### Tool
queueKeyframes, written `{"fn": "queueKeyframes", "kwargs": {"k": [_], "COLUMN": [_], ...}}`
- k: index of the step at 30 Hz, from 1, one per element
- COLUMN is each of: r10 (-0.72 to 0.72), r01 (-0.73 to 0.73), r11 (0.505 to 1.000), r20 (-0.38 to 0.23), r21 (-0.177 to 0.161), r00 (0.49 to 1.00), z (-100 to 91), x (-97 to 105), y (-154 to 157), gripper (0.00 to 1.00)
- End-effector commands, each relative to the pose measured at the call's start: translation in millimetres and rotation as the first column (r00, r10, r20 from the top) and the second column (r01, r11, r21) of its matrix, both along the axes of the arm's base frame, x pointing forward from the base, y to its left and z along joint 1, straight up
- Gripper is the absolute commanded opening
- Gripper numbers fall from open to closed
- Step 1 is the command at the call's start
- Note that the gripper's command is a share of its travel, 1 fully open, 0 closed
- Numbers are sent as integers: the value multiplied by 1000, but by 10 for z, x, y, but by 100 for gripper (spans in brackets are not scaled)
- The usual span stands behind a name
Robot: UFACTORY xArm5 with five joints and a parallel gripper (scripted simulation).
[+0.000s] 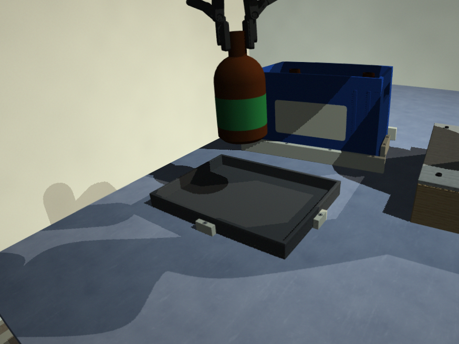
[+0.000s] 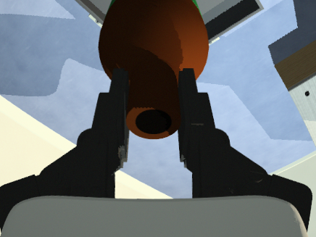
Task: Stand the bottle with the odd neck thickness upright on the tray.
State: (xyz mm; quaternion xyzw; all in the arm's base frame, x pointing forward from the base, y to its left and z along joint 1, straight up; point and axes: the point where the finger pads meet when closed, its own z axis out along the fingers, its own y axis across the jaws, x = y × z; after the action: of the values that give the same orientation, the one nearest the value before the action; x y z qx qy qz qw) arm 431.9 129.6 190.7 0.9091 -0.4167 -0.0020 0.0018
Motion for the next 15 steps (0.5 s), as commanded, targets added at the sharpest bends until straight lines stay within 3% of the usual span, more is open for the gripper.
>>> {"fn": "queueKeyframes", "kwargs": {"k": [1, 15], "r10": [0, 0], "r01": [0, 0], "r11": [1000, 1000], "r20": [5, 5], "r21": [2, 2], "r00": [1000, 1000], "z": [-91, -438], "x": [14, 14], "y": [5, 8], "gripper": [0, 0]}}
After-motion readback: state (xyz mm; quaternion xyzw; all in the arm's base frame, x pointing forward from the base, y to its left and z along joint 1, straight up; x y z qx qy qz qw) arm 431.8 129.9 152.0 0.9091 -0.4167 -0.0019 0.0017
